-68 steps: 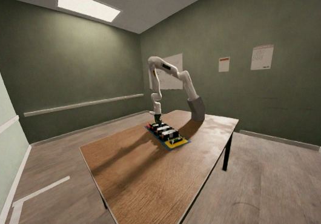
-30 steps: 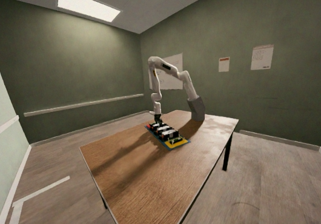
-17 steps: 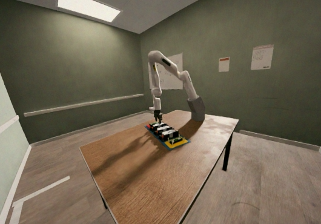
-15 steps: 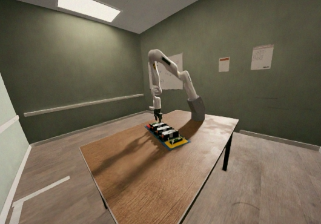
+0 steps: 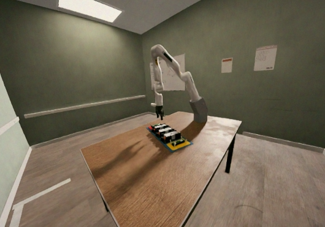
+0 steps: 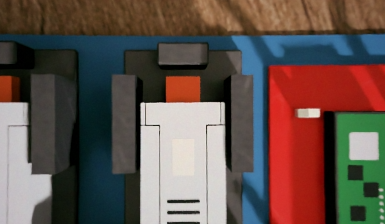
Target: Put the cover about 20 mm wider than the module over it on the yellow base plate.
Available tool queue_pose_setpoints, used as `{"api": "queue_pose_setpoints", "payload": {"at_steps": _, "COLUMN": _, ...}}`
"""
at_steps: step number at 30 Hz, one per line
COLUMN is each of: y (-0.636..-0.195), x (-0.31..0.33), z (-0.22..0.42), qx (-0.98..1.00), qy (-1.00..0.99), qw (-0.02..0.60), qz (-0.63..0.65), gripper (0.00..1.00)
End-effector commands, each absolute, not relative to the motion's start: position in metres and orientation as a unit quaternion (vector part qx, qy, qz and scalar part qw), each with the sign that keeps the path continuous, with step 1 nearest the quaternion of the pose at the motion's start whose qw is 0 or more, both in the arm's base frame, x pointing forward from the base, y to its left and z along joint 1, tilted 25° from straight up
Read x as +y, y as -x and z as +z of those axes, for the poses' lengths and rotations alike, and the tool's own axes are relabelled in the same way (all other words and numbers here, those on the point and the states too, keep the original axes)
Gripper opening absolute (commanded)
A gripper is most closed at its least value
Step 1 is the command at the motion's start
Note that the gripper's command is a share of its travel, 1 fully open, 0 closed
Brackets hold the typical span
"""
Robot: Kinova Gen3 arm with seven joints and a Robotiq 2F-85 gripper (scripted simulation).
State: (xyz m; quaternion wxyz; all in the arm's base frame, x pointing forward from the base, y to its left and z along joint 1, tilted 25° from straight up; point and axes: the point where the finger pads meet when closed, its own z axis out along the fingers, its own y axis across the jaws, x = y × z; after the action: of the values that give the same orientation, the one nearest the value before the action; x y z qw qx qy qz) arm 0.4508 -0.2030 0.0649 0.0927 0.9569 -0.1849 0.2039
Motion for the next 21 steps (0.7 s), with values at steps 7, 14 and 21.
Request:
{"api": "queue_pose_setpoints", "payload": {"at_steps": 7, "y": -0.4476, "x": -0.2002, "z": 0.0743, "qx": -0.185, "qy": -0.957, "qw": 0.092, "qz": 0.204, "gripper": 1.0}}
{"api": "queue_pose_setpoints", "payload": {"at_steps": 14, "y": -0.4492, "x": -0.2011, "z": 0.0698, "qx": -0.186, "qy": -0.958, "qw": 0.09, "qz": 0.197, "gripper": 1.0}}
{"api": "queue_pose_setpoints", "payload": {"at_steps": 21, "y": -0.4495, "x": -0.2012, "z": 0.0692, "qx": -0.186, "qy": -0.959, "qw": 0.089, "qz": 0.196, "gripper": 1.0}}
